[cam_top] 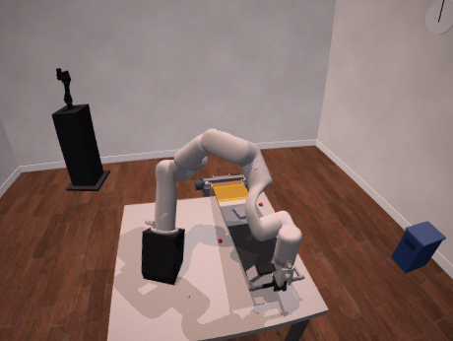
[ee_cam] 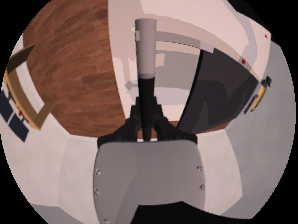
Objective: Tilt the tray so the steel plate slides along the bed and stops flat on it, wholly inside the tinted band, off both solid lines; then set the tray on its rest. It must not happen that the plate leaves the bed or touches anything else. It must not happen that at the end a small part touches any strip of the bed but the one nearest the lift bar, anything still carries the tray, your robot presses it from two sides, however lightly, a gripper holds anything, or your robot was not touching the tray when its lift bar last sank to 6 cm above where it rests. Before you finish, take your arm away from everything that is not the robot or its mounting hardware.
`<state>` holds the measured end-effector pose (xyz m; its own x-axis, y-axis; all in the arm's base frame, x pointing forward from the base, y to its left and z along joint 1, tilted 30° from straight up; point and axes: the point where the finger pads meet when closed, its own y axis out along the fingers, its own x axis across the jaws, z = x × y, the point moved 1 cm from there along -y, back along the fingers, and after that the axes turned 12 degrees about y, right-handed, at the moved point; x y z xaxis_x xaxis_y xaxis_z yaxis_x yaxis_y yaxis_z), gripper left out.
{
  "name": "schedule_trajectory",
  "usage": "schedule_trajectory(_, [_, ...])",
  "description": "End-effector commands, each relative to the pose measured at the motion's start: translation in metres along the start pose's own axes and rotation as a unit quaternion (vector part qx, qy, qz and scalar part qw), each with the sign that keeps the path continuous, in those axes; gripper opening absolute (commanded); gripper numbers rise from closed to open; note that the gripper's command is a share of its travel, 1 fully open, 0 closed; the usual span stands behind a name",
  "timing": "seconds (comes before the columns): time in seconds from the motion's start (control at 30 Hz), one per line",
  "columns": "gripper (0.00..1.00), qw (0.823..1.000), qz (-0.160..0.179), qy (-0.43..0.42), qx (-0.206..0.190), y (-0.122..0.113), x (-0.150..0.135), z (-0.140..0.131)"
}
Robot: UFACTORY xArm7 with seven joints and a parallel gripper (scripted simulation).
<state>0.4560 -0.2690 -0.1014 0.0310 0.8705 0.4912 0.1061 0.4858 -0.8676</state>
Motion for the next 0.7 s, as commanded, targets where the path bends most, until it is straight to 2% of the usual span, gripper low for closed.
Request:
schedule_trajectory(0.0, [0.00,1.000,0.003,0.000,-0.002,0.010,-0.003,-0.001])
schedule_trajectory(0.07, [0.00,1.000,0.003,0.000,-0.002,0.032,-0.006,-0.002])
schedule_trajectory(0.1, [0.00,1.000,0.003,0.000,-0.002,0.036,-0.006,-0.002])
schedule_trajectory(0.3, [0.00,1.000,0.003,0.000,-0.002,0.034,-0.006,-0.002])
schedule_trajectory(0.4, [0.00,1.000,0.003,0.000,-0.002,-0.003,-0.002,-0.001])
schedule_trajectory(0.47, [0.00,1.000,0.003,0.000,-0.002,-0.016,0.001,-0.001])
schedule_trajectory(0.5, [0.00,1.000,0.003,0.000,-0.002,-0.013,0.000,-0.001])
schedule_trajectory(0.6, [0.00,1.000,0.003,0.000,-0.002,0.024,-0.005,-0.002])
schedule_trajectory(0.67, [0.00,1.000,0.003,0.000,-0.002,0.038,-0.007,-0.002])
